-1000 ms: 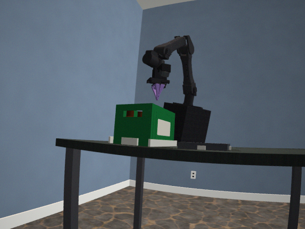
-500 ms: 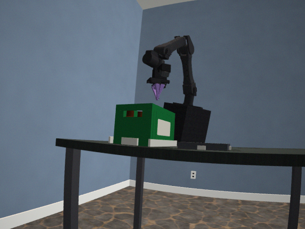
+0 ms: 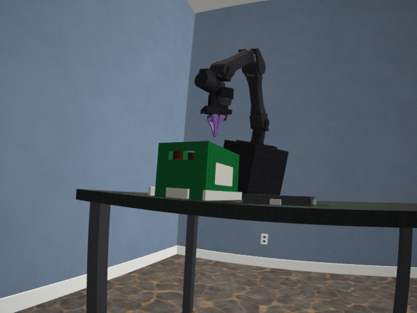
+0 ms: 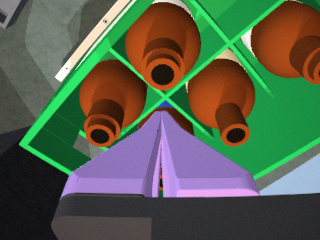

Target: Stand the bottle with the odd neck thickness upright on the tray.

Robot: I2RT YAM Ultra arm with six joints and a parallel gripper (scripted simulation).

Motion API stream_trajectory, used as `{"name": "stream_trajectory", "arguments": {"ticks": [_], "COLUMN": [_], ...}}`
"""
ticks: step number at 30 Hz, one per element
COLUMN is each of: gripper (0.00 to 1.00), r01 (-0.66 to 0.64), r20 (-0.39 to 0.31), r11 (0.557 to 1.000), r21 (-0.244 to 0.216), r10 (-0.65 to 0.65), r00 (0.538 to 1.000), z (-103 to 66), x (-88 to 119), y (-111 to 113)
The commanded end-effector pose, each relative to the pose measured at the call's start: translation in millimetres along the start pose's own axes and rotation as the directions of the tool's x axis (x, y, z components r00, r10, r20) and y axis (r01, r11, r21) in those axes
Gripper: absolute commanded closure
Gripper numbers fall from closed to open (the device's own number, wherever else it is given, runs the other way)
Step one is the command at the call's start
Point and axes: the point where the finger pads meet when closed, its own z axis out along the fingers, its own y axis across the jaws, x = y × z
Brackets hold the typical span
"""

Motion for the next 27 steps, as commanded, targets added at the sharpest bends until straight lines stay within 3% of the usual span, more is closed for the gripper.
{"name": "stream_trajectory", "arguments": {"ticks": [1,27], "gripper": [1.00,1.00], "r01": [0.003,-0.003], "r20": [0.033,0.017], "r11": [0.999,1.000], "r21": [0.036,0.012], "r10": [-0.004,0.003], "r00": [0.999,1.000], "z": [-20.4,-11.6], "x": [-8,3], "y": [-11,0]}}
